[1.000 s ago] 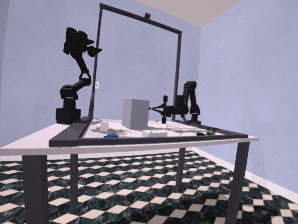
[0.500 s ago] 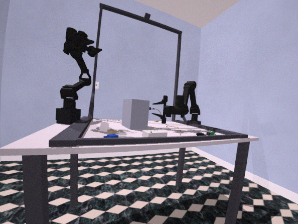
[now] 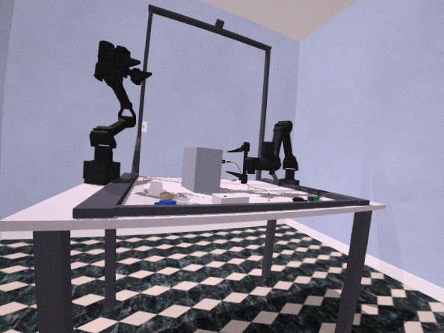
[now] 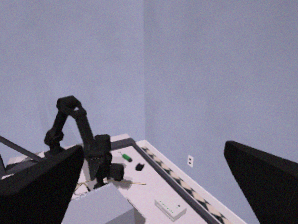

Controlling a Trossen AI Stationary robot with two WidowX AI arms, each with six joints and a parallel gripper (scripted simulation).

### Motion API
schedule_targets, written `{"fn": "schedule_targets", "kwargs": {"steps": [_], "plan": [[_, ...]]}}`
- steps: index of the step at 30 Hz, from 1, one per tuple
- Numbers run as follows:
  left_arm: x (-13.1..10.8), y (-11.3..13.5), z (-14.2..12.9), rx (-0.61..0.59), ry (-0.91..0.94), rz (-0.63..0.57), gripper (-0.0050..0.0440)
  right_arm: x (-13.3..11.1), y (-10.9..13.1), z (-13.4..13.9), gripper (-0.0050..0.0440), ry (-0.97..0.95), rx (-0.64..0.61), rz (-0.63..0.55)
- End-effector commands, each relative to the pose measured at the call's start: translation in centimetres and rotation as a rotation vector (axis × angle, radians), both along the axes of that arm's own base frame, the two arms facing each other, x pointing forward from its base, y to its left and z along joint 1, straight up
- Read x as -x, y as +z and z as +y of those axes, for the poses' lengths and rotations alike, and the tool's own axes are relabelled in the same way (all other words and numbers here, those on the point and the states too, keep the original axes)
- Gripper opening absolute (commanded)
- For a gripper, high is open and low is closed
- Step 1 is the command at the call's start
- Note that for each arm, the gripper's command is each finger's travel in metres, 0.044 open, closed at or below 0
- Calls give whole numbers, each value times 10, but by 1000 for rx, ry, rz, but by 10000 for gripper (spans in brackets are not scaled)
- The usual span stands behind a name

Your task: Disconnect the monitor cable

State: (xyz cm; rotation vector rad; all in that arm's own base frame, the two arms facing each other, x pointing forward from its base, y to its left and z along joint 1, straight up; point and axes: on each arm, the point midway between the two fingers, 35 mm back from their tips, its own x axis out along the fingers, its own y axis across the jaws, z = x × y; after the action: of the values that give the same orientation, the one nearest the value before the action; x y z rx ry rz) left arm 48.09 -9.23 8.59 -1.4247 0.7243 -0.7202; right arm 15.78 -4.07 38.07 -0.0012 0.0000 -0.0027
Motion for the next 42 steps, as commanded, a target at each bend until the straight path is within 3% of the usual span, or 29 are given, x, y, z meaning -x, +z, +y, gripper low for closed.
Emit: {"fn": "schedule_targets", "kwargs": {"steps": [1,5,11,17,25,34,36,42], "plan": [[-3,11,0,-12,5,-30,440,0,3,1,440,3,4,-1],[-6,13,-1,-79,22,-58,440,0,3,1,440,3,4,-1],[-11,24,-2,-303,48,-166,440,0,3,1,440,3,4,-1],[-6,22,-3,-470,28,-187,440,0,3,1,440,3,4,-1],[-1,23,-3,-562,7,-209,440,0,3,1,440,3,4,-1],[-1,23,-3,-562,7,-209,224,0,3,1,440,3,4,-1],[-1,23,-3,-562,7,-209,224,0,3,1,440,3,4,-1],[-1,23,-3,-562,7,-209,80,0,3,1,440,3,4,-1]]}}
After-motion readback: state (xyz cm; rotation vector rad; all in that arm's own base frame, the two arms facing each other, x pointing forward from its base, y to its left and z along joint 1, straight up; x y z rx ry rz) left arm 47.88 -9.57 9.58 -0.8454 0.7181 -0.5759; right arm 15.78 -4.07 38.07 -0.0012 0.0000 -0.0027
